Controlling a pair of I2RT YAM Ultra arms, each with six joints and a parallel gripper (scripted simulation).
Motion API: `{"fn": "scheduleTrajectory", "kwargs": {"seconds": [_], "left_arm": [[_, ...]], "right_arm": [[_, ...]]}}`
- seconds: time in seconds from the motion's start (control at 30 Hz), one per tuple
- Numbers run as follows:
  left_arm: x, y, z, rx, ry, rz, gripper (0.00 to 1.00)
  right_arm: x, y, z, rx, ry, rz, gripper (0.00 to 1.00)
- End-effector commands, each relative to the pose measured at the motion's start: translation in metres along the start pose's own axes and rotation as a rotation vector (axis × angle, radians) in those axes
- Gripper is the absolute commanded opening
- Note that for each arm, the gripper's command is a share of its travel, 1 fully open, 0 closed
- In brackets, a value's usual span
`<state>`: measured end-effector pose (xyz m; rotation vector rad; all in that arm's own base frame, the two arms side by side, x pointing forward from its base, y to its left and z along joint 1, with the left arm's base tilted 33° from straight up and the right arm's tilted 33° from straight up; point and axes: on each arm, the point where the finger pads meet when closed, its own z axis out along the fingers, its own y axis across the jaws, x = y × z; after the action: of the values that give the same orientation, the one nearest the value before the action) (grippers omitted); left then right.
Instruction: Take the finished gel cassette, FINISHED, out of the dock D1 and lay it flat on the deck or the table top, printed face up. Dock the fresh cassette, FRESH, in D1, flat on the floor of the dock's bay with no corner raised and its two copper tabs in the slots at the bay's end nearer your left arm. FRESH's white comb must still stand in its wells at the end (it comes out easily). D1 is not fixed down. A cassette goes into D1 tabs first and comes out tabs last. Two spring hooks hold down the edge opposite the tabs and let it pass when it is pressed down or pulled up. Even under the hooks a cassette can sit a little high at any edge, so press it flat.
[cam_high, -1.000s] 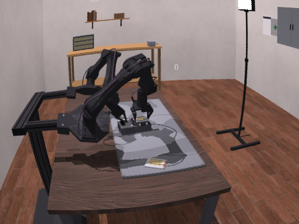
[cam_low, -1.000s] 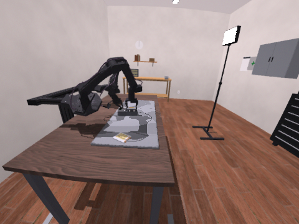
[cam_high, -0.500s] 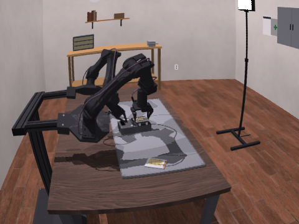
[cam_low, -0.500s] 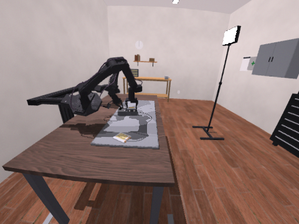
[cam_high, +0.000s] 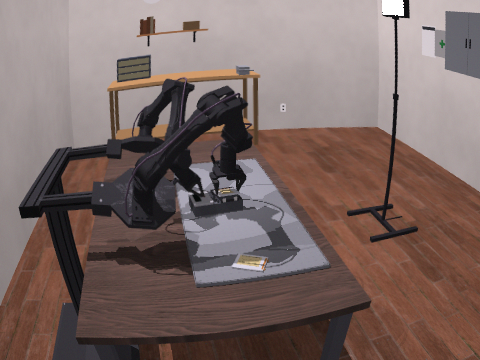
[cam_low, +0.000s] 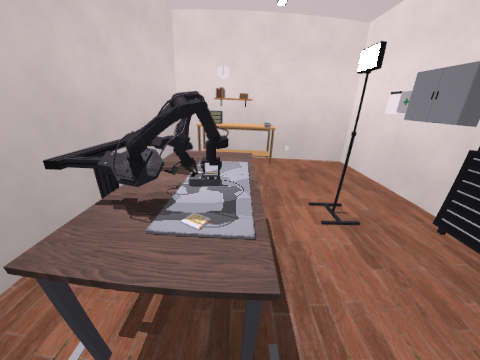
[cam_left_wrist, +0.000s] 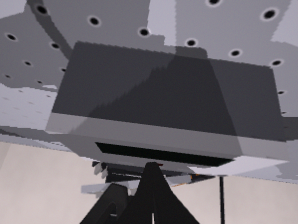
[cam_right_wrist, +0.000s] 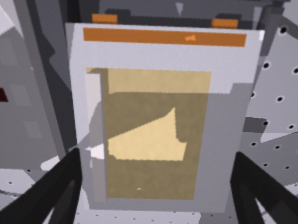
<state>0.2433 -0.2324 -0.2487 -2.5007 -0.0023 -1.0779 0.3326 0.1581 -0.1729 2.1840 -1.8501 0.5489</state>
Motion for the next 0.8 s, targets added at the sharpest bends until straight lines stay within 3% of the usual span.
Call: {"fn": "scheduleTrajectory", "kwargs": {"seconds": [0.0, 0.77], "left_arm": [[-0.0593, -0.0412, 0.0223, 0.085, -0.151, 0.123, 0.0], [-0.0593, -0.0412, 0.0223, 0.085, -0.151, 0.123, 0.0]], "right_arm": [[-0.0033, -0.0028, -0.0067, 0.013, -0.012, -0.008, 0.0], [-0.0026, -0.0051, -0.0102, 0.017, -0.015, -0.005, 0.0]]}}
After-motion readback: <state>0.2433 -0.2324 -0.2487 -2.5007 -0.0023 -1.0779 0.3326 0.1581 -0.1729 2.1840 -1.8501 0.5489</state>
